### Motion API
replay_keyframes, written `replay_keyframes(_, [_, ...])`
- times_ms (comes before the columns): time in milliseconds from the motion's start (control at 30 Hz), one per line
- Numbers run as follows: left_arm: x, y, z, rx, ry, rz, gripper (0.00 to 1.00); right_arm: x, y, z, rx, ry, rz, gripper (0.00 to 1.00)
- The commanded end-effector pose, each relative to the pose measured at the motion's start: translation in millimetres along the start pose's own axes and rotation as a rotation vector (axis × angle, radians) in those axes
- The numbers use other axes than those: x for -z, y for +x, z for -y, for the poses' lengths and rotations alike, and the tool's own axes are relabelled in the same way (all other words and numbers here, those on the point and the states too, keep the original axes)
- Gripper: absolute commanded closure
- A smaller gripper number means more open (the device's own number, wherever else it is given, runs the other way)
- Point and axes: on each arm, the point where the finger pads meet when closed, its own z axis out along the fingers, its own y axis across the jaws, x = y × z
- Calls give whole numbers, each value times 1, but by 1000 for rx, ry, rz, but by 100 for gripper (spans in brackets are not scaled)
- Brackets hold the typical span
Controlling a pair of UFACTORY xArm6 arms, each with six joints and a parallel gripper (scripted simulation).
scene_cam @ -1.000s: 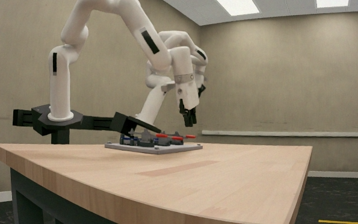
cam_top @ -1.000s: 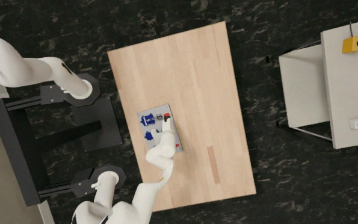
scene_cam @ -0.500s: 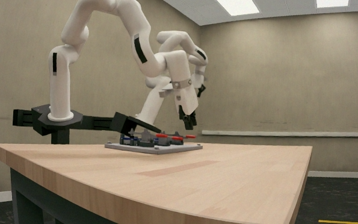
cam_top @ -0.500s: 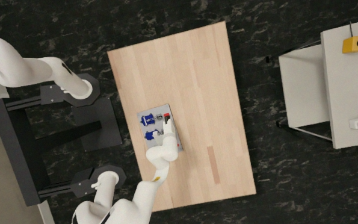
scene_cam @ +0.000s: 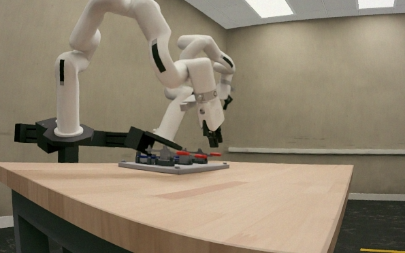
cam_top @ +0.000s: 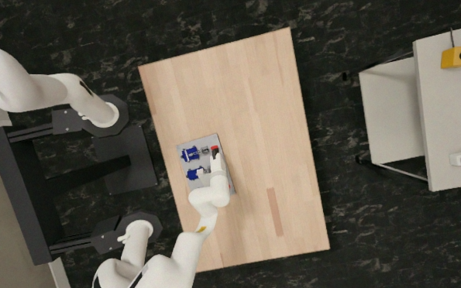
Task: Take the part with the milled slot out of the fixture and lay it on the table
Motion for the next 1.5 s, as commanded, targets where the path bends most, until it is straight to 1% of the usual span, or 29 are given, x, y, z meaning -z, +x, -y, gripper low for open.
replay_keyframes(0, [1, 1, 0, 0, 0, -4, 0, 0, -1, -1, 1, -3, 1, 70])
replay_keyframes(300, [1, 1, 0, 0, 0, -4, 0, -6, -1, -1, 2, -4, 1, 70])
replay_keyframes(1467, [1, 1, 0, 0, 0, -4, 0, -44, -1, 0, 2, -4, 1, 70])
